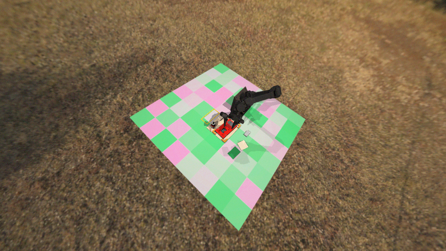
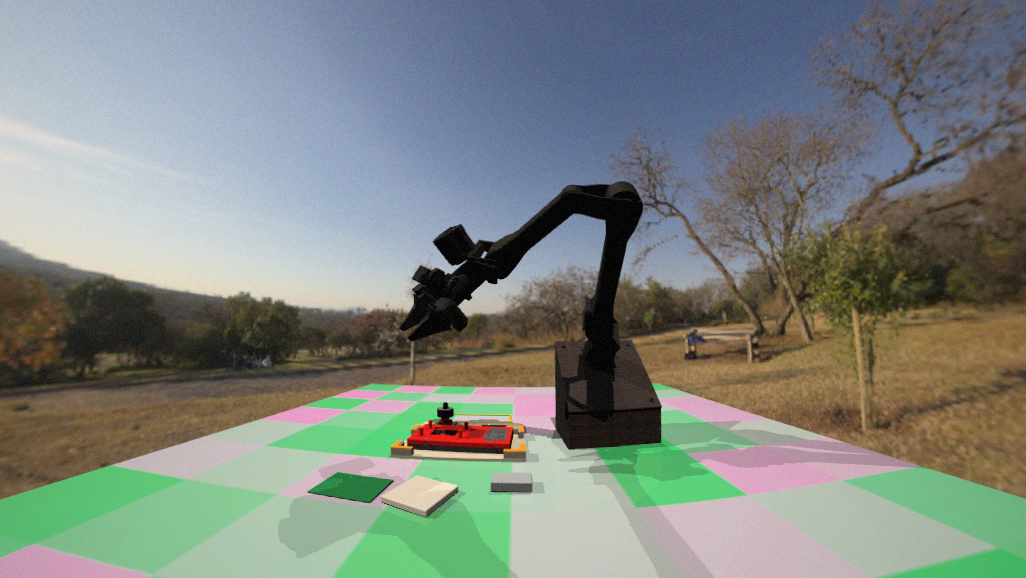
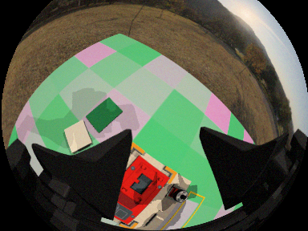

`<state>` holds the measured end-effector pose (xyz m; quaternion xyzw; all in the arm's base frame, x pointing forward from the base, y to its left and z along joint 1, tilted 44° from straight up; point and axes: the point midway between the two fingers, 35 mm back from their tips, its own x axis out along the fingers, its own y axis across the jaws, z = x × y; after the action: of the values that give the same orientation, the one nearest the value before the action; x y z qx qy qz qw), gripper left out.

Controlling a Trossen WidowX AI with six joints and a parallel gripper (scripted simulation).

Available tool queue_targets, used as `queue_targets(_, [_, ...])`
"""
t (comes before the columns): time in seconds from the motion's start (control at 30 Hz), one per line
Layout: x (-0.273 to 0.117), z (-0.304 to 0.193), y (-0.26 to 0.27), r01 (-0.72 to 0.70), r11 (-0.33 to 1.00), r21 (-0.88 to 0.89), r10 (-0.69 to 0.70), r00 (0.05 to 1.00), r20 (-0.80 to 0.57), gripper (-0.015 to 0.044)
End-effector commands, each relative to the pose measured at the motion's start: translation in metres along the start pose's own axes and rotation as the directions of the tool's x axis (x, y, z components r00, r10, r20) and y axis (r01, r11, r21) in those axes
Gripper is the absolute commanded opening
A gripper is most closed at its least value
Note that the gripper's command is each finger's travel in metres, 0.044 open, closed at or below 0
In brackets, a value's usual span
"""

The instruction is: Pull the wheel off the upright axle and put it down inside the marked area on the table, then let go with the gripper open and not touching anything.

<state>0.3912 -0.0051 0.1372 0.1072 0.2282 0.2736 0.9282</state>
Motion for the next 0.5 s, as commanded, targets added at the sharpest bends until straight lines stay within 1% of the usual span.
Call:
queue_targets(0.0, [0.023,-0.051,-0.051,0.064,0.975,0.211,-0.007,0.965,-0.262,0.0300])
queue_targets(0.13, [0.029,-0.086,-0.069,0.102,0.940,0.326,0.040,0.915,-0.402,0.0300])
queue_targets(0.27, [0.031,-0.123,-0.082,0.145,0.889,0.435,0.119,0.843,-0.525,0.0300])
queue_targets(0.47, [0.025,-0.172,-0.089,0.212,0.791,0.573,0.278,0.710,-0.647,0.0300])
